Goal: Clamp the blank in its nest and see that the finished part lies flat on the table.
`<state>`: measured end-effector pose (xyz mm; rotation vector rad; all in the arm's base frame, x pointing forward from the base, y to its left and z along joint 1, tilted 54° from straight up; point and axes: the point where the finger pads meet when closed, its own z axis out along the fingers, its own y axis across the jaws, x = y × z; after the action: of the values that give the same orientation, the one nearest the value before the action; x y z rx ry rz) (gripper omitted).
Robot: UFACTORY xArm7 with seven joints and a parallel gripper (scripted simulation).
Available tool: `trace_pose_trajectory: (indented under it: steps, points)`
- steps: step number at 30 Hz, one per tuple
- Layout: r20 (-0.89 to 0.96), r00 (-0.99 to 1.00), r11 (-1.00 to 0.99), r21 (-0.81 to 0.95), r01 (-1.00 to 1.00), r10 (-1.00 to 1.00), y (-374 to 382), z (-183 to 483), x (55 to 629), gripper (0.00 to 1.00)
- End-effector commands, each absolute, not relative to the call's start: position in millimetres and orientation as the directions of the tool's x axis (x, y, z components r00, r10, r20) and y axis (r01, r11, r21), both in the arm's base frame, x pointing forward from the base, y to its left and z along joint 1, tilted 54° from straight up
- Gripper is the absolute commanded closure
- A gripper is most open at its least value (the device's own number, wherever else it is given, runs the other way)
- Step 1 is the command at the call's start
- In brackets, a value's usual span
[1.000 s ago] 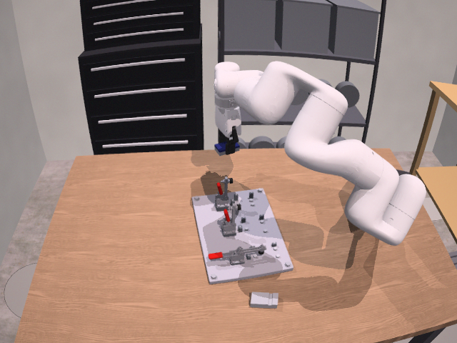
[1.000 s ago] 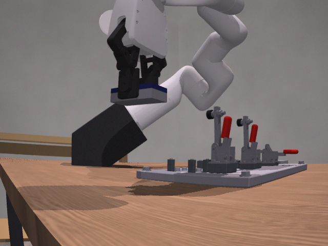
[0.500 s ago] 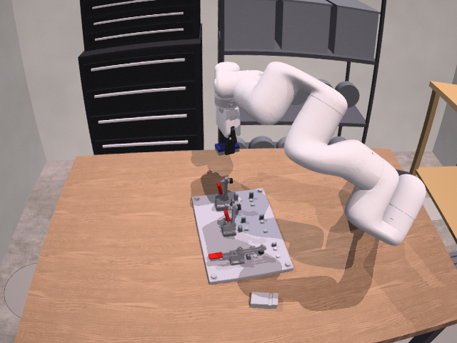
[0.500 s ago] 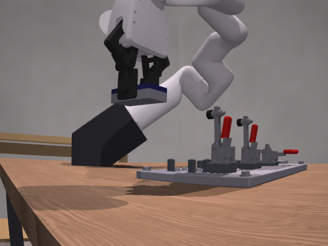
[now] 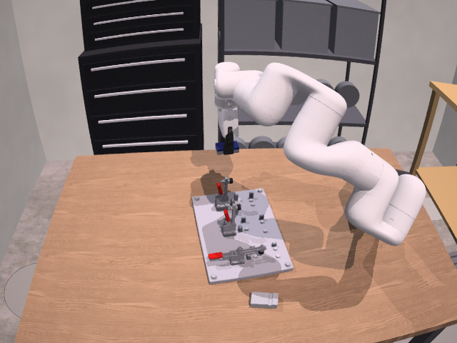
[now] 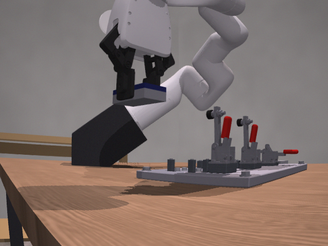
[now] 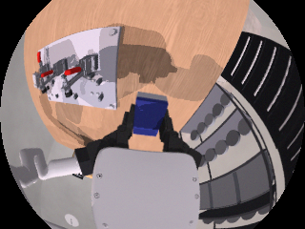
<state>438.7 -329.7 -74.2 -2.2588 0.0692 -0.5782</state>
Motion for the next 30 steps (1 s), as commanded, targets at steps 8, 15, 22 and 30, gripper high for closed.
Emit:
trace_pose_trajectory:
  steps: [8, 15, 22, 30]
  points:
    - [0.386, 0.894, -0.694, -0.708, 0.127, -0.23, -331.9, -75.4, 435.6, 1.0]
    - [0.386, 0.894, -0.694, -0.708, 0.127, -0.23, -326.2, -81.7, 431.2, 1.0]
    - [0.386, 0.894, -0.694, -0.708, 0.127, -0.23, -319.7, -89.1, 426.0, 1.0]
    - [0.386, 0.894, -0.694, -0.708, 0.127, -0.23, -312.2, -97.4, 420.2, 1.0]
